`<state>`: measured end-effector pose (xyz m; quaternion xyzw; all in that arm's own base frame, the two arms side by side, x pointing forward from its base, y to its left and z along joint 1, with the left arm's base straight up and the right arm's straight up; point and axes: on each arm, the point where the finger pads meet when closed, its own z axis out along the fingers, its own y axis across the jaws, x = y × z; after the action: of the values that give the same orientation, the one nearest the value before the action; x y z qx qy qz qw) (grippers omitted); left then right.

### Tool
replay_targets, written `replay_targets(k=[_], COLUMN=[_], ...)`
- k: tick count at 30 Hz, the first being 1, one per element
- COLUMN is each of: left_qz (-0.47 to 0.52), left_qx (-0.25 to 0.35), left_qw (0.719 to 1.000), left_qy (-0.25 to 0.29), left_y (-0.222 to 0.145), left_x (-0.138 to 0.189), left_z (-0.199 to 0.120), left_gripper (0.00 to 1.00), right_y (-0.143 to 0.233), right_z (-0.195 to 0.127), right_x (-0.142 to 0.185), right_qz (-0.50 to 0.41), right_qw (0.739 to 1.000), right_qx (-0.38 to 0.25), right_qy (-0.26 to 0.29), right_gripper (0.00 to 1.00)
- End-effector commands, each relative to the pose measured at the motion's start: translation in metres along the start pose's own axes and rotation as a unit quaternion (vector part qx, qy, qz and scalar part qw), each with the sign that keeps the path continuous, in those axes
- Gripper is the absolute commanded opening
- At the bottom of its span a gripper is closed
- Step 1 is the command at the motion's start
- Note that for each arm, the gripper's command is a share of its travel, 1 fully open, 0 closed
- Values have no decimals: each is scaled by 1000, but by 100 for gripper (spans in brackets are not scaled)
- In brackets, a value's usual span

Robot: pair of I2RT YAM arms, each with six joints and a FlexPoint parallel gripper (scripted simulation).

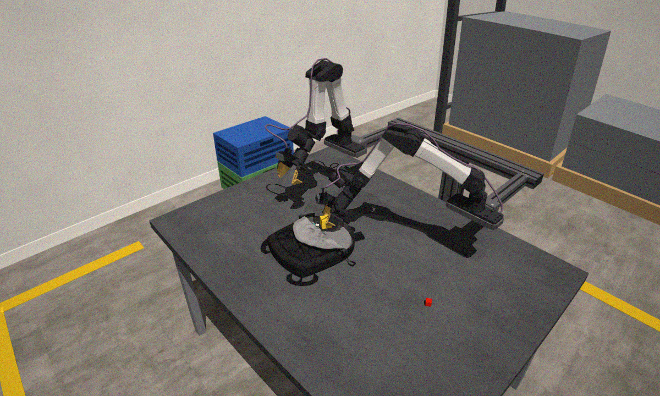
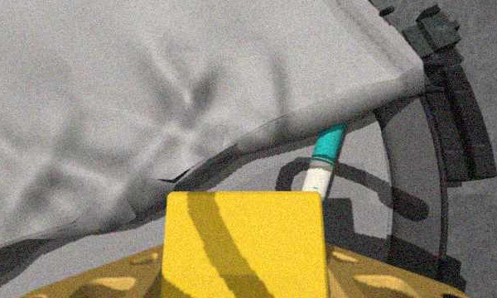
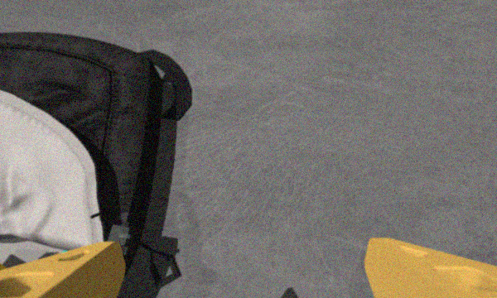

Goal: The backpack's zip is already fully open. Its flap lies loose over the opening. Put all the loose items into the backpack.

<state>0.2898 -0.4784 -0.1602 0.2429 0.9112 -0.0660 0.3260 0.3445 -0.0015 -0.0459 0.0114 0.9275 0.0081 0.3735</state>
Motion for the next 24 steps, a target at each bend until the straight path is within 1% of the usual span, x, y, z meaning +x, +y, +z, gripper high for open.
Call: replay_targets(k=[1,5,6,7,9,13,14,24], left_qz=[-7,-7,-13,-14,-7,-7,-23,-19], left_qx=[8,8,14,16,8,8,31,25], left_qw=[1000,1000,999,999,1000,1000,998,998], left_qy=[-21,-21,-32,-35,-21,-21,-54,-47], left_y=[-7,-7,-11,-12,-7,-7,-21,-19], left_x=[-10,-4,-17,-20,1,3,-39,-36], left_z=[8,14,8,7,21,23,-1,0], left_gripper=[34,34,34,34,34,34,34,34], right_y=[-2,-2,-2,-2,-2,-2,-2,-2], right_z=[-1,-1,-1,-1,-1,-1,-1,-1], right_x=[-12,-12,-12,-12,-12,-12,-12,-12], right_qz=[0,0,0,0,0,0,0,0], right_qw=[1000,1000,1000,1000,1000,1000,1000,1000], right_qx=[-1,-1,-1,-1,-1,-1,-1,-1], right_qy=[-17,-17,-17,-17,-17,-17,-17,-17], right_gripper=[90,90,90,90,90,90,90,90])
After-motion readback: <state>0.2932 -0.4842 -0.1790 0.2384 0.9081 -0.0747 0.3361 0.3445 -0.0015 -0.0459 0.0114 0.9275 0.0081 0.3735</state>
